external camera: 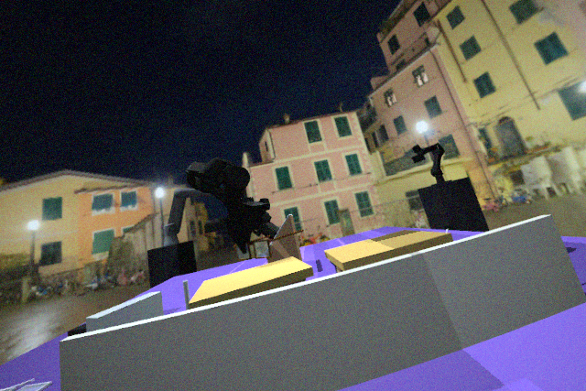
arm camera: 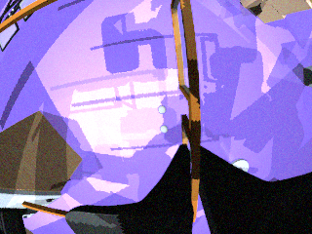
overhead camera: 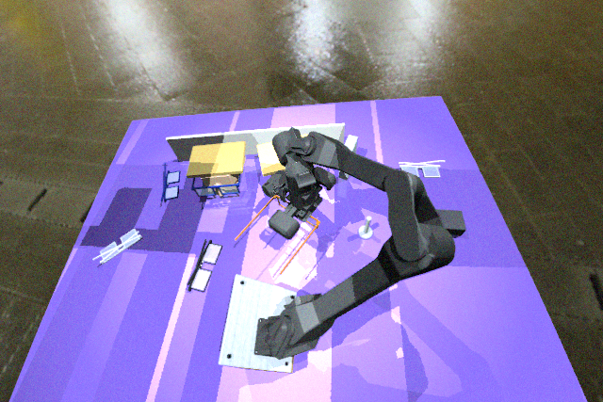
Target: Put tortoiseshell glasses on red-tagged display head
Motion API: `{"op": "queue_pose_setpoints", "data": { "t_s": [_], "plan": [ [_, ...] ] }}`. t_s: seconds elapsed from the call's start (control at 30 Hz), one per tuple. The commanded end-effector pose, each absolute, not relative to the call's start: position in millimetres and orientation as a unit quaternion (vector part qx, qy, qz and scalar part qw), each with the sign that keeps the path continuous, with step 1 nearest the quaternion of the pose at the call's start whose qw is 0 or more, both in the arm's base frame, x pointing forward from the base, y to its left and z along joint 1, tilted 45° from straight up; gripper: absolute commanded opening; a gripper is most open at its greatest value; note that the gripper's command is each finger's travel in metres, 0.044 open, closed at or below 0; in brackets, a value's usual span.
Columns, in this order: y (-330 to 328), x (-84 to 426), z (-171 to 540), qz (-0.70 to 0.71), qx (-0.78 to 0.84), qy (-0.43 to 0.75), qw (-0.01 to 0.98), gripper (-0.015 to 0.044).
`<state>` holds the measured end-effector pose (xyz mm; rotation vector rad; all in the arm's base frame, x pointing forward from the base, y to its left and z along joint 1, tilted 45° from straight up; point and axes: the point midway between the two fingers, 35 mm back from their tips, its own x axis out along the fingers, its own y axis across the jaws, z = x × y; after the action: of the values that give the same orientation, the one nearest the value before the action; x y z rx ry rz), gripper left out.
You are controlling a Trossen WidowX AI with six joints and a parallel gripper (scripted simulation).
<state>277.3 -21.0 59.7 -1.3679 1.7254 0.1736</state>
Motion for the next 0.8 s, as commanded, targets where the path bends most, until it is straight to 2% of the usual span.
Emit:
{"op": "queue_pose_setpoints", "data": {
  "t_s": [0.0,0.77],
  "plan": [
    [-23,276,56,0.073,-0.552,0.7,0.448,0.0],
    [-38,279,40,0.074,-0.551,0.699,0.449,0.0]
  ]
}}
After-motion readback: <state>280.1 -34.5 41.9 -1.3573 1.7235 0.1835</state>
